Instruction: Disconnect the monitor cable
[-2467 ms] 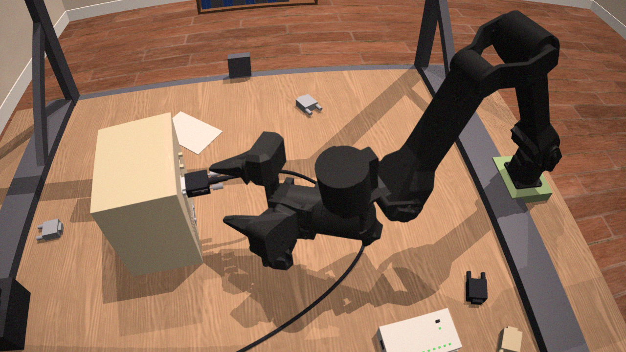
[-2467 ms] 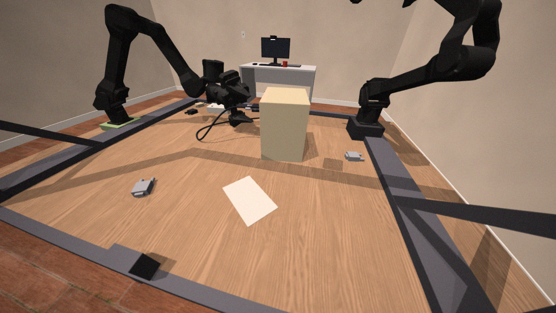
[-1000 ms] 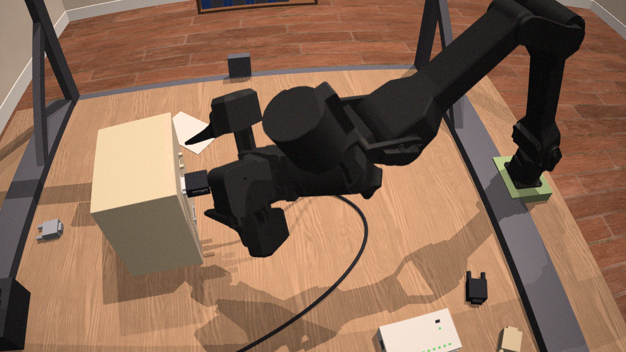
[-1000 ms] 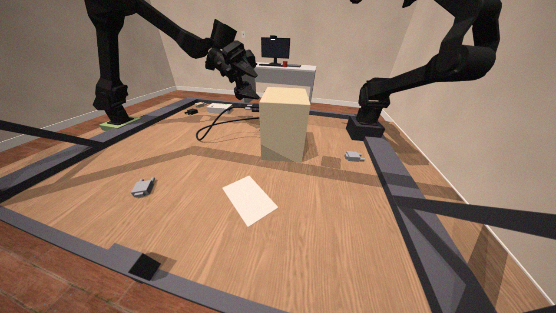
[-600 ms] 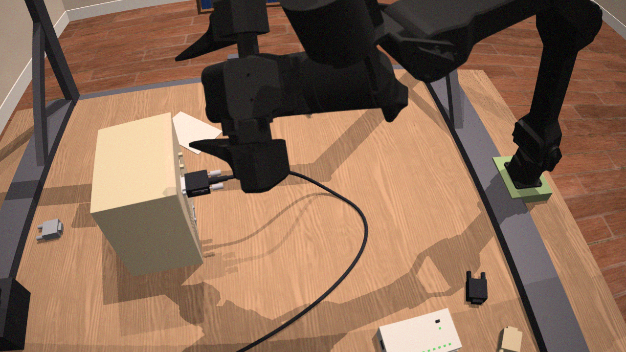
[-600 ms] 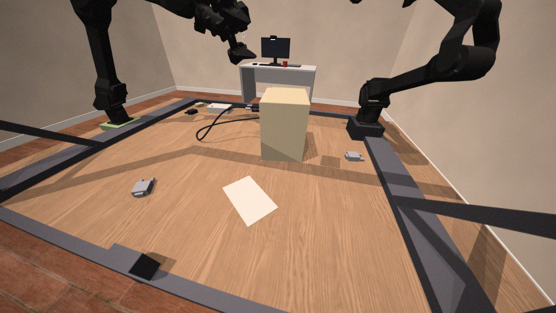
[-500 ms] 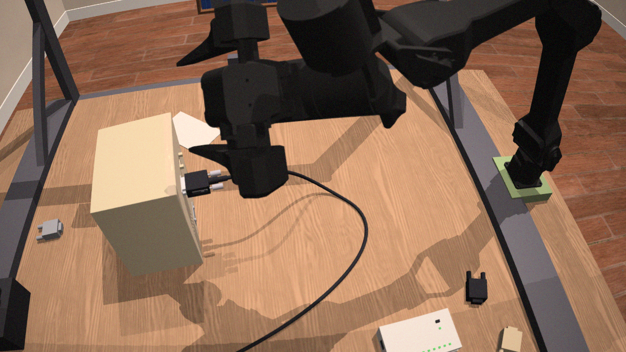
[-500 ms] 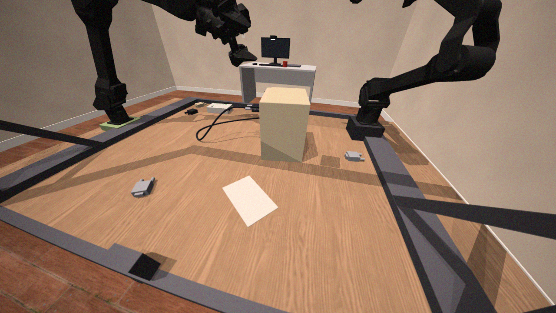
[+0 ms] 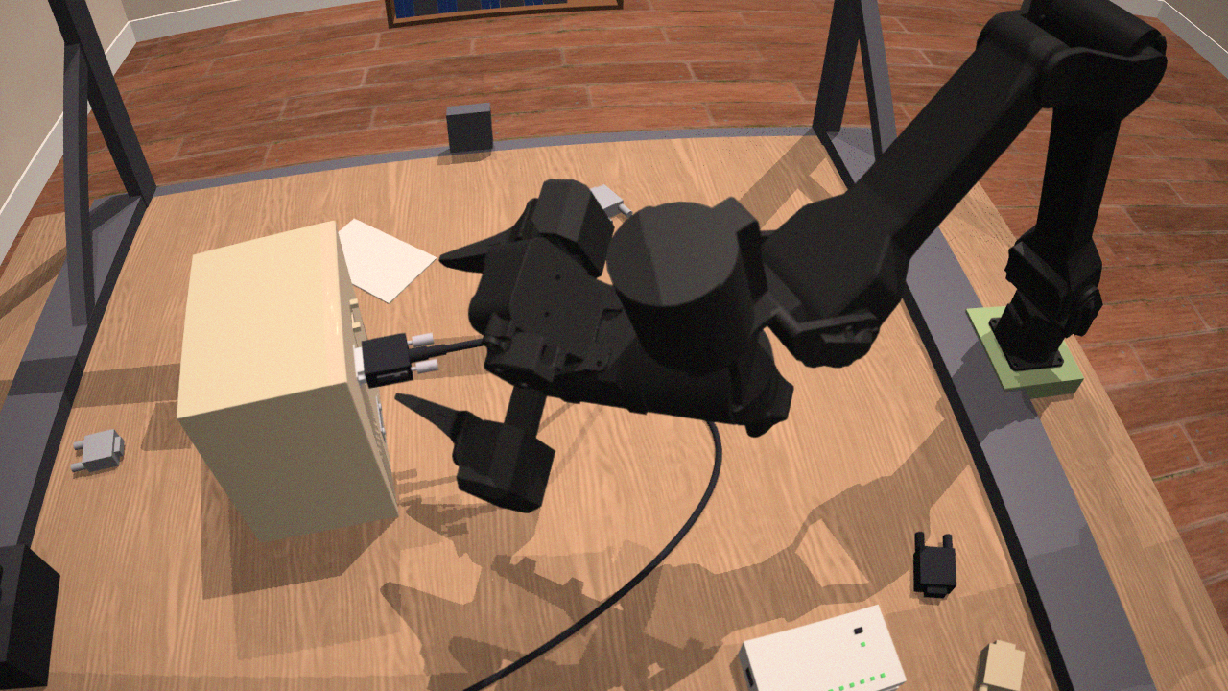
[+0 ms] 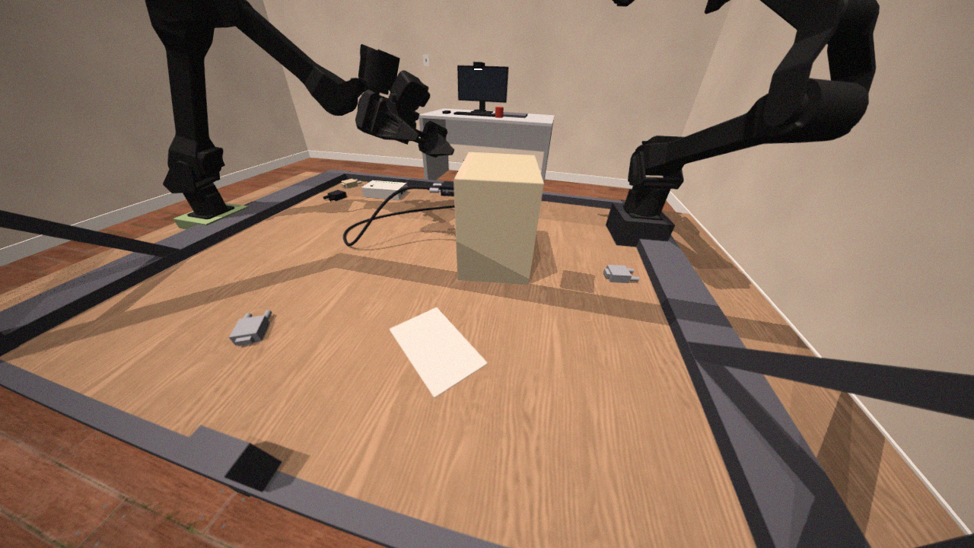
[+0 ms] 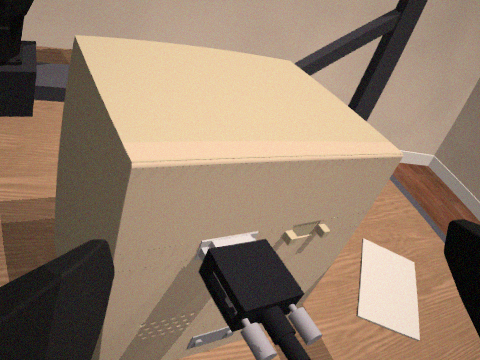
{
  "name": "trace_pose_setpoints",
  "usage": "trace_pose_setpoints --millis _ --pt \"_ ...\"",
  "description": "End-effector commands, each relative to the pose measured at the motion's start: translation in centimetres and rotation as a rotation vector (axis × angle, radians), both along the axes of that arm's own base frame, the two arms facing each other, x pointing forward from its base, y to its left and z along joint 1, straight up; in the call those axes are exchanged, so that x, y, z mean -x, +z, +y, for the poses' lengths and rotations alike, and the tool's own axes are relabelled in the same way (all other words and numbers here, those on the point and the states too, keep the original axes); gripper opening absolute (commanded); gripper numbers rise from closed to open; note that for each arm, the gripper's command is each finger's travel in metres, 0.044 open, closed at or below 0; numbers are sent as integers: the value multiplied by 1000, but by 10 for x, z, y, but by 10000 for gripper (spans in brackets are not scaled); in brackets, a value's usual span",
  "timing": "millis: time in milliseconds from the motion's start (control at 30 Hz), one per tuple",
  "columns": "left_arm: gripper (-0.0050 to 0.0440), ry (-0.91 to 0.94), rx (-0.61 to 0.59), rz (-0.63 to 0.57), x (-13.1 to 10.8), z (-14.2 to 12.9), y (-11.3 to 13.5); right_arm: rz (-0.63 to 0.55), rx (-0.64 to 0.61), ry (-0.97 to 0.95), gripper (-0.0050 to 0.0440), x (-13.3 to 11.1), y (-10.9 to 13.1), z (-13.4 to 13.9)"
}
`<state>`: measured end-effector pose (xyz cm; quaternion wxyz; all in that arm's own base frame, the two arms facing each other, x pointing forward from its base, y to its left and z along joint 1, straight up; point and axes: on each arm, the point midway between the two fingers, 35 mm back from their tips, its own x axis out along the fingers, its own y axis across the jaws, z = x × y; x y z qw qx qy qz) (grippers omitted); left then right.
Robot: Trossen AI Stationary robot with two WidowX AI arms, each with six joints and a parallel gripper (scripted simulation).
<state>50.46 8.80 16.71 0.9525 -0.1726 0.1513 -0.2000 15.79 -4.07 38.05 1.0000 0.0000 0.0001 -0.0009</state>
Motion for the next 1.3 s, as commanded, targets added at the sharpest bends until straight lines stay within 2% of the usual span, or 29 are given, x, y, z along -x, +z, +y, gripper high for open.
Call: trace_pose_setpoints --millis 0,133,233,1033,1267 --pt "440 -65 -152 -127 14 -2 -17 -1 5 2 440 0 3 1" --pt "440 -117 -286 -238 30 -5 -35 -1 5 2 440 0 3 1" --pt "440 -135 -330 -272 36 -7 -42 -1 5 2 440 0 3 1" --pt "440 -136 -333 -274 36 -7 -42 -1 5 2 440 0 3 1" --pt "440 -104 -317 -214 18 -8 -39 -1 5 2 440 0 3 1"
